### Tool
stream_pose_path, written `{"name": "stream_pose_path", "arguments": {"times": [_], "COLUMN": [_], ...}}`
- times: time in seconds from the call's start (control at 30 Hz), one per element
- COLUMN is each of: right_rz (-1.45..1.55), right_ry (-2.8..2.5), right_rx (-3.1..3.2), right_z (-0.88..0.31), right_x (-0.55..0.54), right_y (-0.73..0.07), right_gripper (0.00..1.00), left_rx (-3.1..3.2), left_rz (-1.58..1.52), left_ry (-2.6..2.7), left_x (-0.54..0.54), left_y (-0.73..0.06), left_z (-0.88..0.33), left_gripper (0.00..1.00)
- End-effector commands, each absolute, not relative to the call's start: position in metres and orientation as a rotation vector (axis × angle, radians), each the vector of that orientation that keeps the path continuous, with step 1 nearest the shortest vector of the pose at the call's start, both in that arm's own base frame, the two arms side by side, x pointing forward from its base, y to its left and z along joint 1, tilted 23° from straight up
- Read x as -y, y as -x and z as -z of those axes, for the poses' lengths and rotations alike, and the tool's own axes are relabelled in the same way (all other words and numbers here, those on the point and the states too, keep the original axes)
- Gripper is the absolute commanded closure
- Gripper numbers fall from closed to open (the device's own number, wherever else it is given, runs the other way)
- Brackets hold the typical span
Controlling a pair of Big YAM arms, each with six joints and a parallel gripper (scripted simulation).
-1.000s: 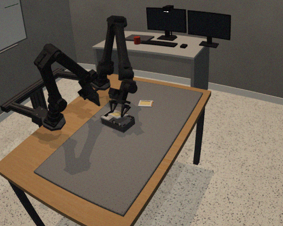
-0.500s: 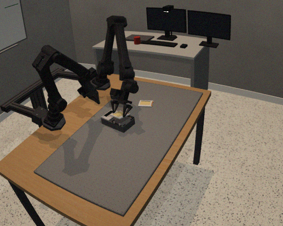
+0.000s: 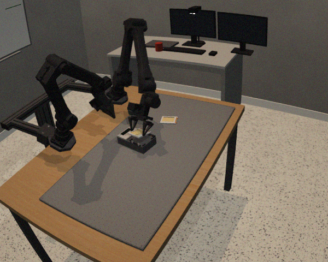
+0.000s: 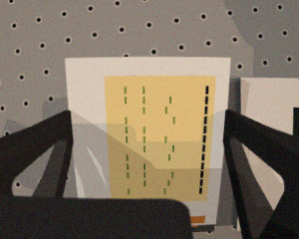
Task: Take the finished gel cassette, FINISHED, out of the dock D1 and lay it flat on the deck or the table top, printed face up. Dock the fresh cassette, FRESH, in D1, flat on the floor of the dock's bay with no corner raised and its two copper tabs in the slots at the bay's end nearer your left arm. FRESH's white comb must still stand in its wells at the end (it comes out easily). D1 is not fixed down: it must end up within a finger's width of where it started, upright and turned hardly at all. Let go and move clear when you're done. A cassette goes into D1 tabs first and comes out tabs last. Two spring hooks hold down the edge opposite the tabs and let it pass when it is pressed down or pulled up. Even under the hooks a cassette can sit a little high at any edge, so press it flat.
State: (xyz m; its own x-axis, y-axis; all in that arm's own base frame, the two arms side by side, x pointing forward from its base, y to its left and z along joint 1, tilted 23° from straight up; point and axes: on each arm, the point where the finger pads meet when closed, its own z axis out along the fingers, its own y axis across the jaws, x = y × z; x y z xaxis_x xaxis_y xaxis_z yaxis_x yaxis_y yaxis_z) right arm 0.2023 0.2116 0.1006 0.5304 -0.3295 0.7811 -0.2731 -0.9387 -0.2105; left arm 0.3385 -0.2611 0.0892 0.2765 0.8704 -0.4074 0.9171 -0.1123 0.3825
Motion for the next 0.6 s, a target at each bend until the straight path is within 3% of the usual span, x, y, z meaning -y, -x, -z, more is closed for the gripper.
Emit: {"name": "stream_pose_path", "arguments": {"times": [0.0, 0.57], "right_rz": [1.379, 1.377], "right_ry": [2.63, 2.628], "right_rx": [-0.558, -0.559], "right_z": [-0.123, -0.137], "right_x": [-0.233, -0.234], "right_y": [-0.203, -0.197], "right_gripper": [1.0, 1.0], "left_rx": [-1.613, -1.613], "left_rz": [0.103, 0.103], "left_ry": [-1.98, -1.98], "left_x": [0.257, 0.257], "left_y": [-0.34, -0.34], "left_z": [-0.09, -0.09], "left_gripper": [1.0, 1.0]}}
